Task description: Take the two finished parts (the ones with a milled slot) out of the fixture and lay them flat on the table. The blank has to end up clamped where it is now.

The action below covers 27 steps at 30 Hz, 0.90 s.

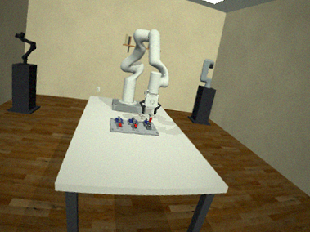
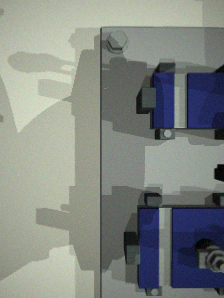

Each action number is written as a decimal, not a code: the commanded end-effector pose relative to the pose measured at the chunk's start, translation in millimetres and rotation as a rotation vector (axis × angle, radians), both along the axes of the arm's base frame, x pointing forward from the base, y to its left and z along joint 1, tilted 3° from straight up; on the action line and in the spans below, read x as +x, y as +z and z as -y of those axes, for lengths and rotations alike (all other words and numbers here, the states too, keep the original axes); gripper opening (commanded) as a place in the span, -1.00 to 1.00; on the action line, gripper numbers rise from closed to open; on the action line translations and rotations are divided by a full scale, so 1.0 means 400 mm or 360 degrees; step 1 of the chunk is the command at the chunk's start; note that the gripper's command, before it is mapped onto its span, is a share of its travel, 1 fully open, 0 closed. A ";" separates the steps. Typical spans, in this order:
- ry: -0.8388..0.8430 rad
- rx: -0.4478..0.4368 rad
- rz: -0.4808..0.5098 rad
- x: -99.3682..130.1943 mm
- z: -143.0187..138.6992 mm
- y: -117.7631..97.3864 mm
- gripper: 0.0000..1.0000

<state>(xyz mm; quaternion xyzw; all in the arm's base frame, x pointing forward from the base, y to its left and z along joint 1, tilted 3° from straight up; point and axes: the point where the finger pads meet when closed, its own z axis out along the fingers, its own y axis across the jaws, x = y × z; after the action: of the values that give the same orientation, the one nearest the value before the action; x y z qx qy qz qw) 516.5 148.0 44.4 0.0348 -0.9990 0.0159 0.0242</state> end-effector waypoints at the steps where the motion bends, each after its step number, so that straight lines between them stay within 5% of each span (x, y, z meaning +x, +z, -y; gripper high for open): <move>1: 0.0000 0.0001 0.0002 0.001 0.000 -0.021 1.00; 11: 0.0000 0.0001 0.0002 -0.002 0.002 -0.078 1.00; 27: 0.0000 0.0001 0.0002 -0.003 0.003 -0.095 1.00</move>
<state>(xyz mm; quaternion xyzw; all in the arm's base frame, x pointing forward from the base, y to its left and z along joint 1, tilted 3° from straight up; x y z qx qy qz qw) 514.6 146.7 5.8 0.0348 -0.9990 0.0160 0.0244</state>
